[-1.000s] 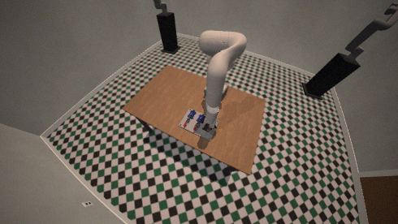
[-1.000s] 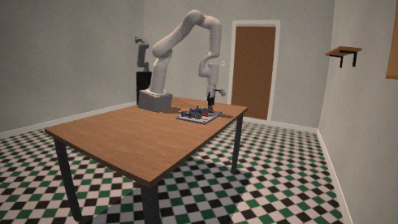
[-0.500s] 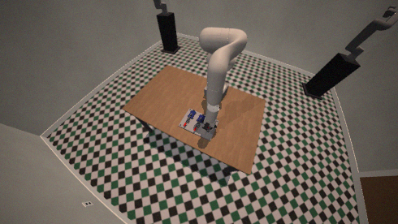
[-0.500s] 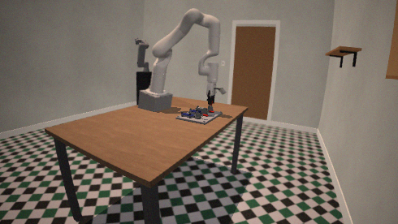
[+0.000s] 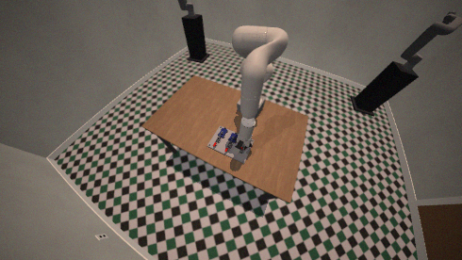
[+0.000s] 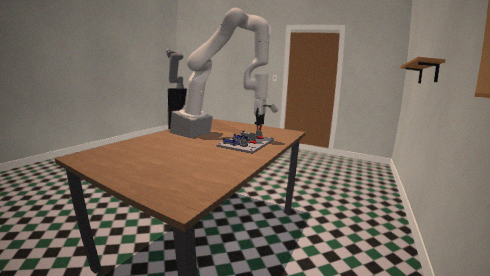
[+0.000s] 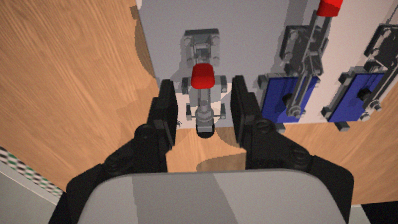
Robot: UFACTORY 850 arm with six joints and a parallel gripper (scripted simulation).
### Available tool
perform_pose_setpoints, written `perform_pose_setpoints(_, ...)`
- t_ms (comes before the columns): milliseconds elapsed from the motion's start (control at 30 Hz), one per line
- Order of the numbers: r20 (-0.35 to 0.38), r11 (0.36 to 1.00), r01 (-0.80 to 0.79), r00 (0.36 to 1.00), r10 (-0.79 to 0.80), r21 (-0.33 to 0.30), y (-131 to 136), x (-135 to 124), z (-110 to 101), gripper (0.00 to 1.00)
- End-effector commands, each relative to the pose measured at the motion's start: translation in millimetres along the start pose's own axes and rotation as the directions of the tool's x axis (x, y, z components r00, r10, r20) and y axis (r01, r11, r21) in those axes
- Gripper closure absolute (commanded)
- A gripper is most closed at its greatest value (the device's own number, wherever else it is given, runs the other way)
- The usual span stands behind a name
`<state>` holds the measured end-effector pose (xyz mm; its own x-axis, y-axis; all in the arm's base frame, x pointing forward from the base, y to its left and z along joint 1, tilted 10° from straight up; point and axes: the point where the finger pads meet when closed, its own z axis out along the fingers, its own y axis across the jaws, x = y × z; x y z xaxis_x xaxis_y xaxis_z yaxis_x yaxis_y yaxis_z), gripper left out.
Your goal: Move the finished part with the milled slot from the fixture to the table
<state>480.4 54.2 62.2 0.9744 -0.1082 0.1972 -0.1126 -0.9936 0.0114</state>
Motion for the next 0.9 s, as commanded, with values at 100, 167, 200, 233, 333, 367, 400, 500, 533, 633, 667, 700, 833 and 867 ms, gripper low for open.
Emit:
perform_pose_setpoints(100,0.029,1.000,0.001,1.000,0.000,-0.009,-0.3,1.2,-9.4,0.53)
perform_pose_setpoints(167,0.029,1.000,0.001,1.000,0.000,-0.009,-0.3,1.3,-11.7,0.53)
perform_pose_setpoints(200,0.029,1.000,0.001,1.000,0.000,-0.009,-0.3,1.3,-12.7,0.53)
perform_pose_setpoints(233,0.029,1.000,0.001,1.000,0.000,-0.009,-0.4,1.3,-13.5,0.53)
perform_pose_setpoints(333,0.030,1.000,0.001,1.000,0.000,-0.009,-0.4,1.4,-14.9,0.53)
perform_pose_setpoints(367,0.030,1.000,0.001,1.000,0.000,-0.009,-0.4,1.4,-15.1,0.53)
perform_pose_setpoints(400,0.030,1.000,0.001,1.000,0.000,-0.009,-0.4,1.4,-15.2,0.53)
perform_pose_setpoints(500,0.030,1.000,0.001,1.000,0.000,-0.009,-0.4,1.4,-15.3,0.53)
perform_pose_setpoints(533,0.030,1.000,0.001,1.000,0.000,-0.009,-0.4,1.4,-15.3,0.53)
perform_pose_setpoints(633,0.030,1.000,0.001,1.000,0.000,-0.009,-0.4,1.4,-15.3,0.53)
perform_pose_setpoints(667,0.030,1.000,0.001,1.000,0.000,-0.009,-0.4,1.4,-15.3,0.53)
perform_pose_setpoints(700,0.030,1.000,0.001,1.000,0.000,-0.009,-0.4,1.4,-15.3,0.53)
perform_pose_setpoints(833,0.030,1.000,0.001,1.000,0.000,-0.009,-0.4,1.4,-15.3,0.53)
perform_pose_setpoints(867,0.030,1.000,0.001,1.000,0.000,-0.009,-0.4,1.4,-15.3,0.53)
